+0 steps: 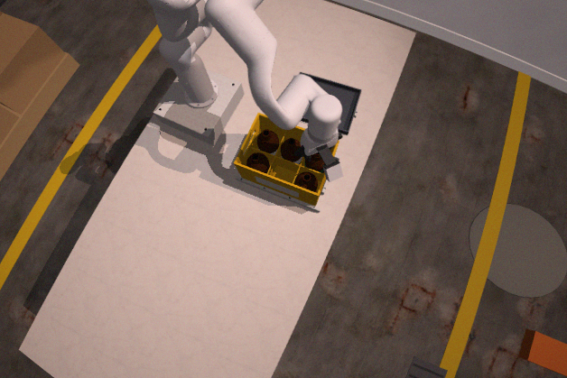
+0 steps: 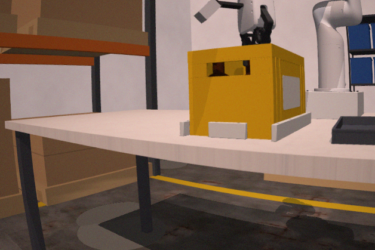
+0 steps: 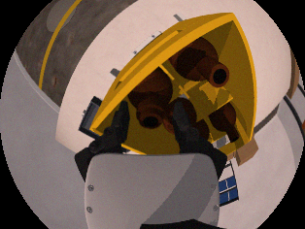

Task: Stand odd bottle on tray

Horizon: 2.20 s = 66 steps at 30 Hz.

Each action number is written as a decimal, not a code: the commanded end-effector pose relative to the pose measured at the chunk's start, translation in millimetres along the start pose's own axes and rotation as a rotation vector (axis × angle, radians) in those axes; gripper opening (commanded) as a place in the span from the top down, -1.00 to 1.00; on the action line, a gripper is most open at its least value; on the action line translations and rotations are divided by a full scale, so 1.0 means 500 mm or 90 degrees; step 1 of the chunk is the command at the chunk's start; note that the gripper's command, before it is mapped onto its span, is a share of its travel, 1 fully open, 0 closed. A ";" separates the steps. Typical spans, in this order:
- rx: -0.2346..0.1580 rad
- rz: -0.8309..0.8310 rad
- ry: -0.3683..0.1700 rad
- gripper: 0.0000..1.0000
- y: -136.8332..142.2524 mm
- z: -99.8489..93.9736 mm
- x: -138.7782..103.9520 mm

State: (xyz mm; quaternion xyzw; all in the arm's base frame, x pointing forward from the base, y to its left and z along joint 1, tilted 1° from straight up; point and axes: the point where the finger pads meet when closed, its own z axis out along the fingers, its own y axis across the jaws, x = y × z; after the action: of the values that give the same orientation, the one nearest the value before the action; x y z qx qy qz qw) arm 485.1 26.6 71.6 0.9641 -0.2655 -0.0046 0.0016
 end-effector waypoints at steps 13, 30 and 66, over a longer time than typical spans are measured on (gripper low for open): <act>0.001 0.000 0.002 -0.30 -0.001 -0.010 0.002; 0.002 0.000 0.002 -0.30 0.001 -0.091 0.003; 0.002 0.000 0.002 1.00 0.002 -0.171 0.003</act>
State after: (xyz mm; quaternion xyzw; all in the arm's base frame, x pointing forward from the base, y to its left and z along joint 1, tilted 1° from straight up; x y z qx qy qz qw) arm 485.6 24.9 155.3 0.9641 -0.2655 -0.0047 0.0016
